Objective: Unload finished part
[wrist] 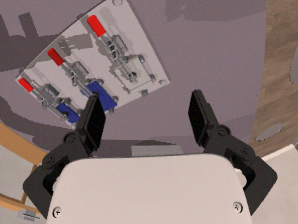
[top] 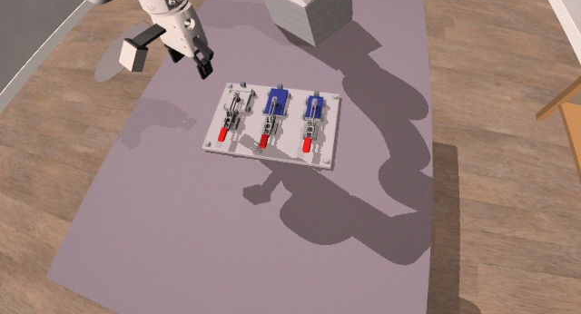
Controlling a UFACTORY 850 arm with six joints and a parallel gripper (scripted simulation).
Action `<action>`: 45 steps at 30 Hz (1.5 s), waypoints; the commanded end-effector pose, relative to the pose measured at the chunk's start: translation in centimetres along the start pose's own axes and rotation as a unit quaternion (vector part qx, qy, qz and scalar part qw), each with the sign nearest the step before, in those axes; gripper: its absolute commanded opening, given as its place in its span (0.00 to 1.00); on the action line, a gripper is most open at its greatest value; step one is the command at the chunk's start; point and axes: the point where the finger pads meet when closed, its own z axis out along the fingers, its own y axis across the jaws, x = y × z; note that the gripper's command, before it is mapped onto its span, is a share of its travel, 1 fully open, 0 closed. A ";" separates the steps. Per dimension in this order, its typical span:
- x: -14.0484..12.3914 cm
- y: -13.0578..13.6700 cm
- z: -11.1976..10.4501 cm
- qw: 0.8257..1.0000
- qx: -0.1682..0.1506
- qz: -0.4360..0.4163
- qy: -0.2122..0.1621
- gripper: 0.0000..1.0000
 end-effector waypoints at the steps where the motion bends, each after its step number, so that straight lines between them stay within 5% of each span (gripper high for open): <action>1: 0.1 0.0 0.0 1.000 0.000 0.000 0.002 1.00; 45: -1.7 -0.3 0.3 0.998 0.004 -0.056 0.004 1.00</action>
